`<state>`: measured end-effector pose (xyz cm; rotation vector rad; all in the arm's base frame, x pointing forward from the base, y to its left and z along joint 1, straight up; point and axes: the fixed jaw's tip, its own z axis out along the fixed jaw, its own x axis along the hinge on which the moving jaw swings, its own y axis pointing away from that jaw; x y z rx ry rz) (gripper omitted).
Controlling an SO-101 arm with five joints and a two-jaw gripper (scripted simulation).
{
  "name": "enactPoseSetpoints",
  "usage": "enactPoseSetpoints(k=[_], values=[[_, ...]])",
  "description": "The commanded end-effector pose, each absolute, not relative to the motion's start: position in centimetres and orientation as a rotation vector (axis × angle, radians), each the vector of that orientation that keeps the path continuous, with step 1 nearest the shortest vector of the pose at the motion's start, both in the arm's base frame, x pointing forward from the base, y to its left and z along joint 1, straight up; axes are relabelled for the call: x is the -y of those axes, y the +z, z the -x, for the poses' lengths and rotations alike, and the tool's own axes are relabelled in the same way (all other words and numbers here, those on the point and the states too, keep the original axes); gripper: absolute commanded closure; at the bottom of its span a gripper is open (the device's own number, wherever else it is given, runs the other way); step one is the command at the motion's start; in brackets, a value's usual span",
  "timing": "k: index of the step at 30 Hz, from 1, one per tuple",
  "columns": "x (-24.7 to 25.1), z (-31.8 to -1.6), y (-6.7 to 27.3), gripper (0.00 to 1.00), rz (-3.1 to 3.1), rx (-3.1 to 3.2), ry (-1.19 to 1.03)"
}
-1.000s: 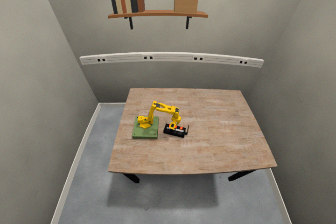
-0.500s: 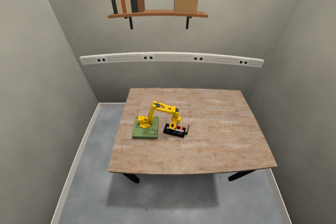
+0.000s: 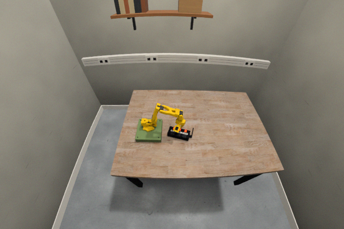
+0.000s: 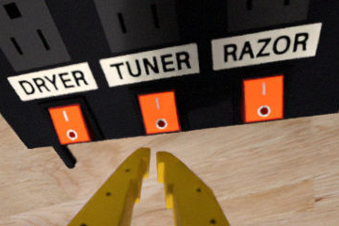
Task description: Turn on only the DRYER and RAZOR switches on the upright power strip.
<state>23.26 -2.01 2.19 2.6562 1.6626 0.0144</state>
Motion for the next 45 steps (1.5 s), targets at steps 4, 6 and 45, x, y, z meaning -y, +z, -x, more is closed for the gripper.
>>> enactPoseSetpoints(k=[4,6,45], values=[[1.82,-23.07,1.77,1.00,-2.647,-1.688,0.004],[1.82,-23.07,1.77,1.00,-2.647,-1.688,0.004],[1.81,-22.83,1.21,1.00,-2.648,-1.688,0.004]])
